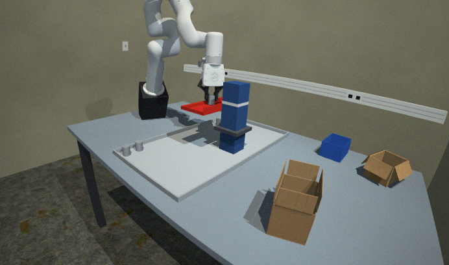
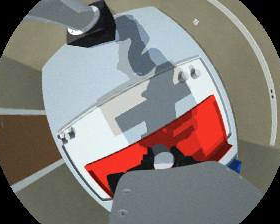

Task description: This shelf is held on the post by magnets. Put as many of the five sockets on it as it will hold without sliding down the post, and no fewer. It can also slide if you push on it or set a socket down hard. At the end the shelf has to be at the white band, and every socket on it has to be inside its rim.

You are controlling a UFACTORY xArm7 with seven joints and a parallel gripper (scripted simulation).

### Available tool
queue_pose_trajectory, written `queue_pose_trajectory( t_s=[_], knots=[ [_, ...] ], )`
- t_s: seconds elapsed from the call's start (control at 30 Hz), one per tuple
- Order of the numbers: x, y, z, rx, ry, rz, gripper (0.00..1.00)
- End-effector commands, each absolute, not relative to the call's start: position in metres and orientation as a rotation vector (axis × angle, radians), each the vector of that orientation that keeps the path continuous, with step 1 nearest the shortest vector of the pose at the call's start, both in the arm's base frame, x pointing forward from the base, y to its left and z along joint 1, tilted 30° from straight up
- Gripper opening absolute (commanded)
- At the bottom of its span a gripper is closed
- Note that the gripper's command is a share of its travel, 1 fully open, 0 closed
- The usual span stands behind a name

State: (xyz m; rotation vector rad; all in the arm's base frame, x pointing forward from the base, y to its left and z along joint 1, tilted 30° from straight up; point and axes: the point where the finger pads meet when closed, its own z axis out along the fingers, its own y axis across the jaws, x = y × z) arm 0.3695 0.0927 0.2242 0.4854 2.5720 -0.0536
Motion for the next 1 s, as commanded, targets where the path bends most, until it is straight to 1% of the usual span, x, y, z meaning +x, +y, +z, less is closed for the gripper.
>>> queue_pose_trajectory(
  t_s=[0.0,0.6,0.63,0.97],
  knots=[
    [0.3705,0.0933,0.2251,0.484,2.569,-0.051,0.0],
    [0.3707,0.0932,0.2247,0.484,2.569,-0.051,0.0],
    [0.3707,0.0932,0.2247,0.484,2.569,-0.051,0.52],
    [0.3707,0.0932,0.2247,0.484,2.569,-0.051,0.52]
  ],
)
